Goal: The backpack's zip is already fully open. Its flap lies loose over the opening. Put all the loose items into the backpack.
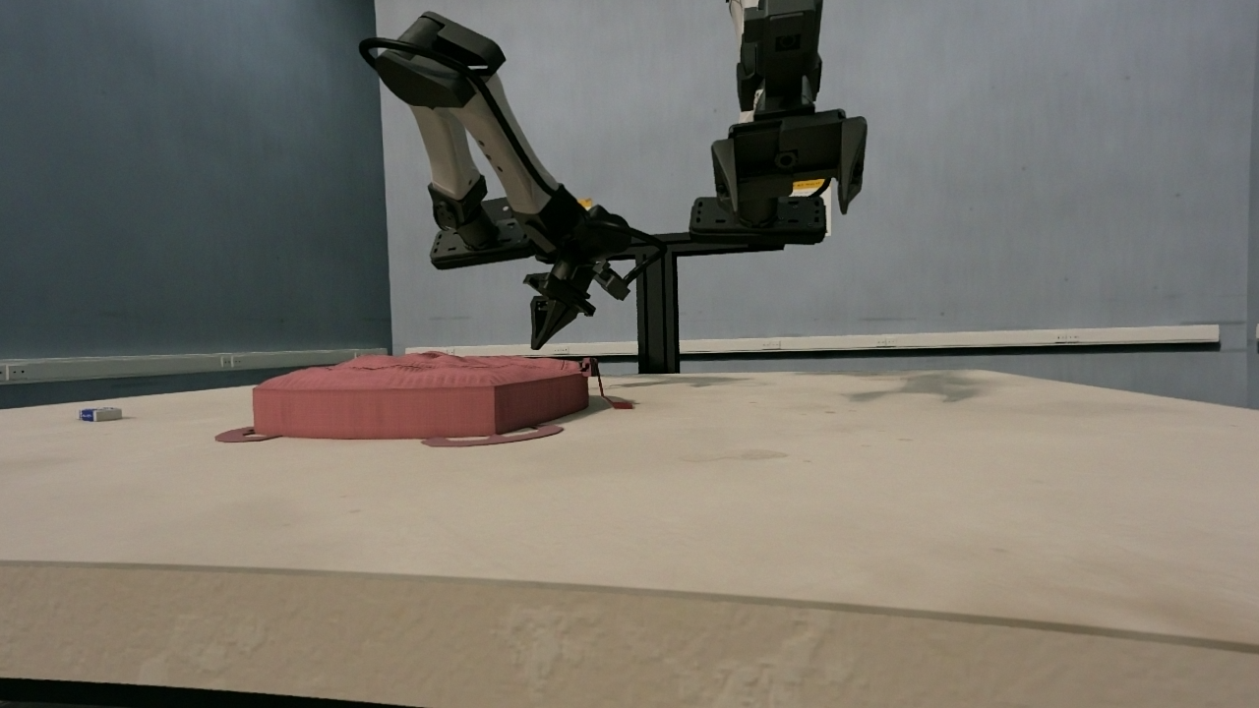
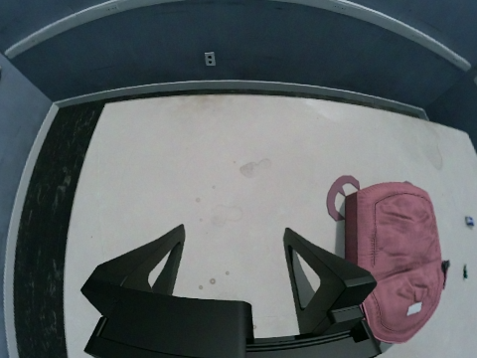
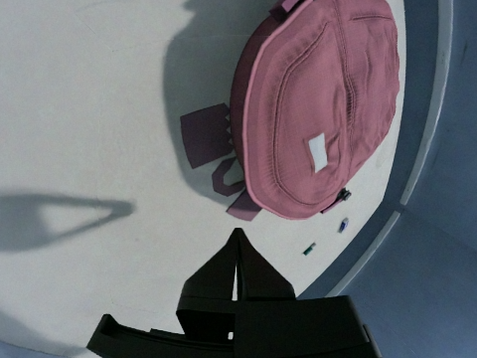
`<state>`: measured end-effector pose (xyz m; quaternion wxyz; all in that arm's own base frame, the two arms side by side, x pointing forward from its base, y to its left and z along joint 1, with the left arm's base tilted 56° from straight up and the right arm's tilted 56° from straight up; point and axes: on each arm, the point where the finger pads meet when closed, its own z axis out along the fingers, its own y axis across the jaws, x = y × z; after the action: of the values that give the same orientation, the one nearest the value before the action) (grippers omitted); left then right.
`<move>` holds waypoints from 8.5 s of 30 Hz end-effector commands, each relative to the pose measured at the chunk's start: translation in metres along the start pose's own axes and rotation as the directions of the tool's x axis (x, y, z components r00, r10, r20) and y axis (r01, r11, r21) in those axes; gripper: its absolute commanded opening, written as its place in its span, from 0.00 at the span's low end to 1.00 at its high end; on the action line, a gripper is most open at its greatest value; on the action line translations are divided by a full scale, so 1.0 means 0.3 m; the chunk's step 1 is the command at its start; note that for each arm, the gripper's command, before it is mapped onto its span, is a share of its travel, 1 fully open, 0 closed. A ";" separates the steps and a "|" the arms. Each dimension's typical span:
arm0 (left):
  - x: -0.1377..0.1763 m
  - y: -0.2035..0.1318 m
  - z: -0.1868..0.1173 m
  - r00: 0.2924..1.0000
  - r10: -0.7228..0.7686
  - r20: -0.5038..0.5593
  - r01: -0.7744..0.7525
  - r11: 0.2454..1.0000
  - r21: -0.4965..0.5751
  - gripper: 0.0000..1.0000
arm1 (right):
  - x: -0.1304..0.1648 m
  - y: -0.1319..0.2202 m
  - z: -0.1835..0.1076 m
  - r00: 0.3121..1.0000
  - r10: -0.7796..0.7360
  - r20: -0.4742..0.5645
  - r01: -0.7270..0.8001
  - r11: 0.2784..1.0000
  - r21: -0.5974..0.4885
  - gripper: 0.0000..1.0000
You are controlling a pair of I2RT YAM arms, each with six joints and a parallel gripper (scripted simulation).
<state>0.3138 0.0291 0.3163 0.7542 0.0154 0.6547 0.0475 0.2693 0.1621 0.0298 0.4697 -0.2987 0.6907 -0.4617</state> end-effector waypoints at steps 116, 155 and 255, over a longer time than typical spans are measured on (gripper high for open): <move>-0.024 0.003 -0.004 1.000 0.002 0.020 -0.002 1.000 -0.002 0.90 | -0.056 -0.139 0.193 0.996 0.077 0.033 -0.077 0.997 0.003 0.00; -0.024 0.003 -0.004 1.000 0.002 0.020 -0.002 1.000 -0.002 0.90 | -0.014 -0.339 0.005 0.983 0.173 0.065 -0.172 0.985 -0.017 0.90; 0.605 -1.005 -0.402 0.363 -0.924 -0.123 0.913 0.379 -0.150 0.00 | 0.122 -1.146 0.205 0.358 0.872 0.334 -0.833 0.460 -0.308 0.90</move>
<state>0.2373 -0.2549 0.0861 0.5968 -0.3284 0.6571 -0.3227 0.3086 -0.0253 0.3166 0.7638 -0.0149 0.6441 -0.0398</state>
